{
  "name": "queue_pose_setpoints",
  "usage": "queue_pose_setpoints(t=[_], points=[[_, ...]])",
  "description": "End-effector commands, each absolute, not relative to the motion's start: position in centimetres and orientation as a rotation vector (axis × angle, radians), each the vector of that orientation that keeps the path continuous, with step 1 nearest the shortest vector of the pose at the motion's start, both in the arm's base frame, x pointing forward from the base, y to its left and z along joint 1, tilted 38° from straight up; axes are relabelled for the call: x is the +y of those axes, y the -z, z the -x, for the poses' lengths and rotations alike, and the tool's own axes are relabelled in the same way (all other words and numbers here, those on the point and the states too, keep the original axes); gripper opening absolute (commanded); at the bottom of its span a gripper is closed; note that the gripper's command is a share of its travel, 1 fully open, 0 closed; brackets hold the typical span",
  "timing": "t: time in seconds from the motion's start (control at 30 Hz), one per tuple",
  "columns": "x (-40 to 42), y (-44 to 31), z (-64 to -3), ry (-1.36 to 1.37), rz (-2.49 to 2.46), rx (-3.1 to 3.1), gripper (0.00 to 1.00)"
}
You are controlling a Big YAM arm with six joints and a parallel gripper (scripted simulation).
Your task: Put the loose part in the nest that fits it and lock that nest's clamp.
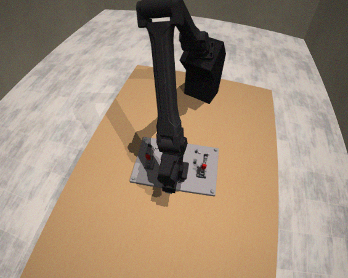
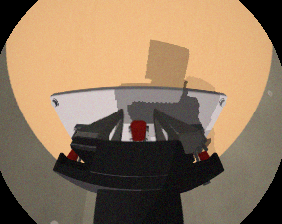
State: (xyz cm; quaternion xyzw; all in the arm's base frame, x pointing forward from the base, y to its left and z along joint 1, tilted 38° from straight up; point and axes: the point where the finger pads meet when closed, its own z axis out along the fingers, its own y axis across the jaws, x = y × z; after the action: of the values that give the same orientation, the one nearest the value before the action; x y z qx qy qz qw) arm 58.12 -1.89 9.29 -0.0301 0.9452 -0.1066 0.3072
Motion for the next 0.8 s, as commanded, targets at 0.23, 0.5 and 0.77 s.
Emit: queue_pose_setpoints(t=[0.23, 0.5, 0.77], points=[[-1.9, -10.2, -59.5, 0.281, 0.083, 2.47, 0.45], [-1.6, -12.0, -58.9, 0.278, 0.083, 2.457, 0.45], [-0.6, -12.7, -56.4, 0.273, 0.082, 2.481, 0.45]])
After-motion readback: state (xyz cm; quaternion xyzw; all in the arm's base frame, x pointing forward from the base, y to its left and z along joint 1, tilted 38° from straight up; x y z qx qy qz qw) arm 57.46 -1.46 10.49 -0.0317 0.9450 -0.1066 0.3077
